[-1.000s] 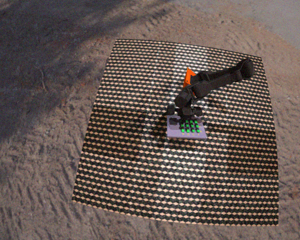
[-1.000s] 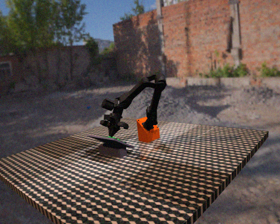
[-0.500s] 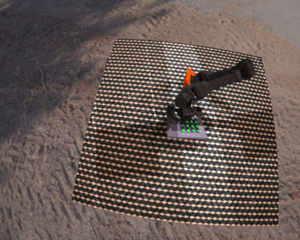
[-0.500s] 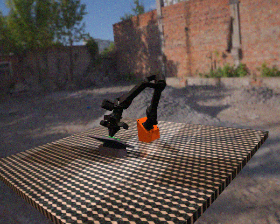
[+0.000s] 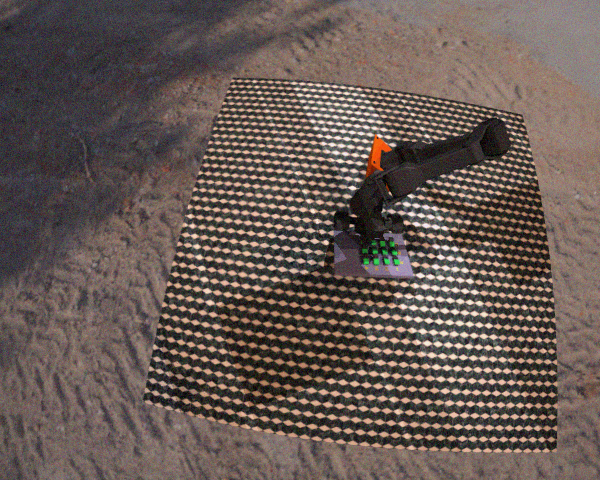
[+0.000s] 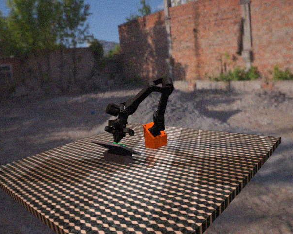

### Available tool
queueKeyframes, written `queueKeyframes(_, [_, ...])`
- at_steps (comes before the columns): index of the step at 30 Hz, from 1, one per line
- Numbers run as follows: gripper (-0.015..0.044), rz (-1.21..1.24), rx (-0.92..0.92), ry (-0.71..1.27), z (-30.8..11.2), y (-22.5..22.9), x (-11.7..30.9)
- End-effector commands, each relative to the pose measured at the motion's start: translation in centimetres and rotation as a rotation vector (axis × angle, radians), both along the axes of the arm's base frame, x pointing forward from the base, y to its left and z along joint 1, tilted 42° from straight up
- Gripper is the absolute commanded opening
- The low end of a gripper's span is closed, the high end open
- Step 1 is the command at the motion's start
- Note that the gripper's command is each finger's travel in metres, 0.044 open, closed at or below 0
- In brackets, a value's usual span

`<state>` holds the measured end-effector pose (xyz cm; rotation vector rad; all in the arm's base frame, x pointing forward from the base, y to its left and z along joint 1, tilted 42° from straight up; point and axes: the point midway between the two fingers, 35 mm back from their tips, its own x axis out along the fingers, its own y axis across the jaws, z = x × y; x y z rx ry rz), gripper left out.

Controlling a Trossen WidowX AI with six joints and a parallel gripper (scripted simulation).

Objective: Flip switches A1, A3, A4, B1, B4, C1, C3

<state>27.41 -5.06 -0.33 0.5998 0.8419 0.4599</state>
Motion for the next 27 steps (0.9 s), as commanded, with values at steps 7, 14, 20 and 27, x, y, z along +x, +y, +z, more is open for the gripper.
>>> queueKeyframes(7, [0.0,0.006,-0.011,0.024,1.7,-2.6,-2.0])
queueKeyframes(14, [0.0,0.014,-0.005,0.03,3.5,-4.0,-3.6])
queueKeyframes(20, [0.0,0.014,-0.004,0.032,4.8,-2.3,-4.4])
queueKeyframes(27, [0.0,0.014,0.0,0.034,7.0,2.6,-7.4])
